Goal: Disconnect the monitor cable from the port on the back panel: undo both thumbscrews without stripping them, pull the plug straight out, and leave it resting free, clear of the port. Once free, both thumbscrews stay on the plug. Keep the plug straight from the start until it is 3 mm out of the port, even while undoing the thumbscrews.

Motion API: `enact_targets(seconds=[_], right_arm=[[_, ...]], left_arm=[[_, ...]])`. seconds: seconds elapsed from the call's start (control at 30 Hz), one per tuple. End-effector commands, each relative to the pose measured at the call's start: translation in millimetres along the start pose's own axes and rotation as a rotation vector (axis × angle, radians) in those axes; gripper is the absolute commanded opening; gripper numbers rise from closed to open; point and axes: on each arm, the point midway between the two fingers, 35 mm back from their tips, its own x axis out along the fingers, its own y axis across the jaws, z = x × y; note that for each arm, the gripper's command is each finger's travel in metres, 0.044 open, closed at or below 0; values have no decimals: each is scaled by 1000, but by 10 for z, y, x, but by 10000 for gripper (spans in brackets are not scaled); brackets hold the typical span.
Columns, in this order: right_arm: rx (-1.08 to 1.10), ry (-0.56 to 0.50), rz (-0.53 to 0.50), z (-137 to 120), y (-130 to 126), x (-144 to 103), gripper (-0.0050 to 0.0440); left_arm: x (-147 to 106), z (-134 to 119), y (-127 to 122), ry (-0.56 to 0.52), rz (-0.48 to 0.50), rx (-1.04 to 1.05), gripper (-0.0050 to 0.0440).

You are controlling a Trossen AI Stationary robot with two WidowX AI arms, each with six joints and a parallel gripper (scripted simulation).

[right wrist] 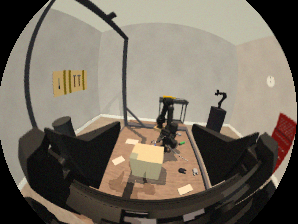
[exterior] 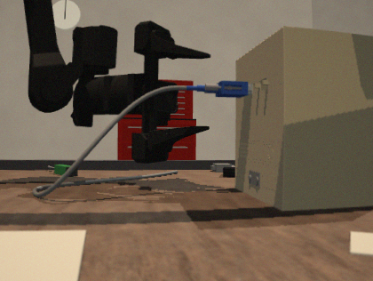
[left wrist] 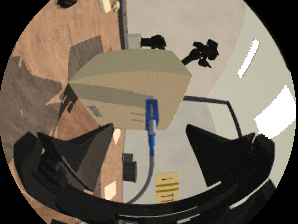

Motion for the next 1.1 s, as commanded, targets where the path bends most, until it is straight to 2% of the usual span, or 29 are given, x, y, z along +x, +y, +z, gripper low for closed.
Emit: enact_targets(seconds=[0.0,0.37,0.47,0.53,0.7,0.8,1.03,1.07], right_arm=[[-7,-2,3,33,15,-3,440],[-7,-2,3,33,15,-3,440],[-7,-2,3,33,15,-3,440],[-7,-2,3,33,15,-3,440],[-7,-2,3,33,15,-3,440],[-7,-2,3,33,15,-3,440],[-7,-2,3,33,15,-3,440],[-7,-2,3,33,15,-3,440]], left_arm=[[21,32,-102,-11,-2,49,440],[87,83,-248,-51,161,358,440],[76,63,-233,-43,212,400,440],[76,63,-233,-43,212,400,440],[35,-1,-217,-14,310,492,440],[29,-9,-220,-10,320,505,440],[29,-9,-220,-10,320,505,272],[29,-9,-220,-10,320,505,272]])
